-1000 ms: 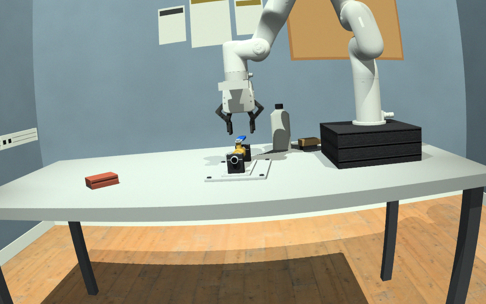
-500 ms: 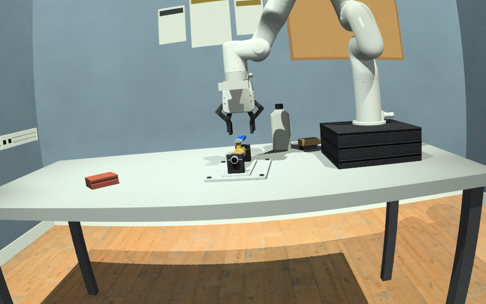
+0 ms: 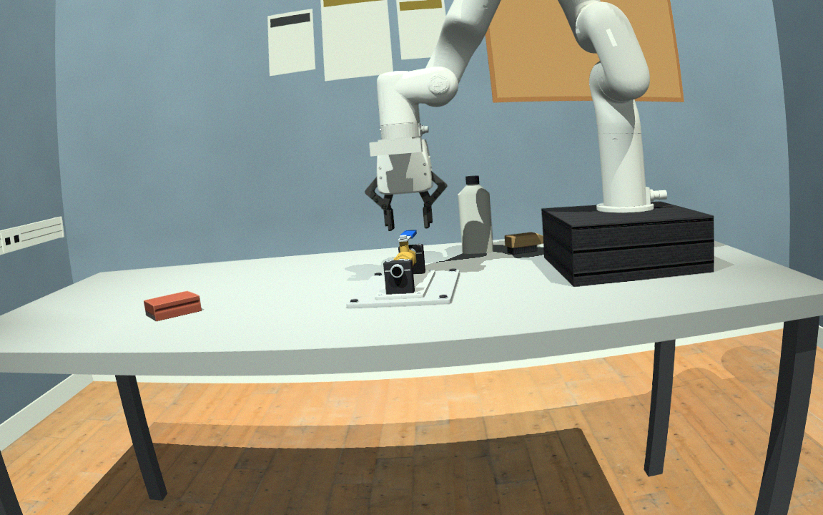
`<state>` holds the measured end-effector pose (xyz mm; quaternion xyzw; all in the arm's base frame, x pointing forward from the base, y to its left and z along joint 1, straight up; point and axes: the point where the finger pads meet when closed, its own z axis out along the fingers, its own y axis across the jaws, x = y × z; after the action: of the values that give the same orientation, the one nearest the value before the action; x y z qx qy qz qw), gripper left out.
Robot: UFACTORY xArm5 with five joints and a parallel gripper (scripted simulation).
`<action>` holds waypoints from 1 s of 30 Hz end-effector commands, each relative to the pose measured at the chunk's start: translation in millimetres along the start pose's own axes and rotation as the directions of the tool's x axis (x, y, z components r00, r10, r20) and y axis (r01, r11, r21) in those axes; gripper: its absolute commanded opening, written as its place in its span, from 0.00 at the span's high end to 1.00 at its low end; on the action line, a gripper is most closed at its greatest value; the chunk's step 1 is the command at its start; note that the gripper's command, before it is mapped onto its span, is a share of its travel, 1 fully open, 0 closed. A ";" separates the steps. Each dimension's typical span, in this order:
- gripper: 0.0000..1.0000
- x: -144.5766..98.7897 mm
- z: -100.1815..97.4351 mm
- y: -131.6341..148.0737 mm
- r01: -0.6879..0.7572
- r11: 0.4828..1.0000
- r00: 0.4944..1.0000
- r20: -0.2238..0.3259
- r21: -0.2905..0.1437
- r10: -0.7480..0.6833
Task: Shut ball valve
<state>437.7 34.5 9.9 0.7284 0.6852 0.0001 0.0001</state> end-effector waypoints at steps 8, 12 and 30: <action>0.31 0.2 6.0 1.3 0.000 1.000 1.000 -0.001 -0.003 0.000; 0.31 0.2 9.0 1.3 0.000 1.000 1.000 -0.001 -0.003 0.000; 0.31 0.2 17.7 1.4 0.000 1.000 1.000 -0.001 -0.003 0.000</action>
<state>437.8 34.5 -7.2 0.7284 0.6852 0.0001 0.0001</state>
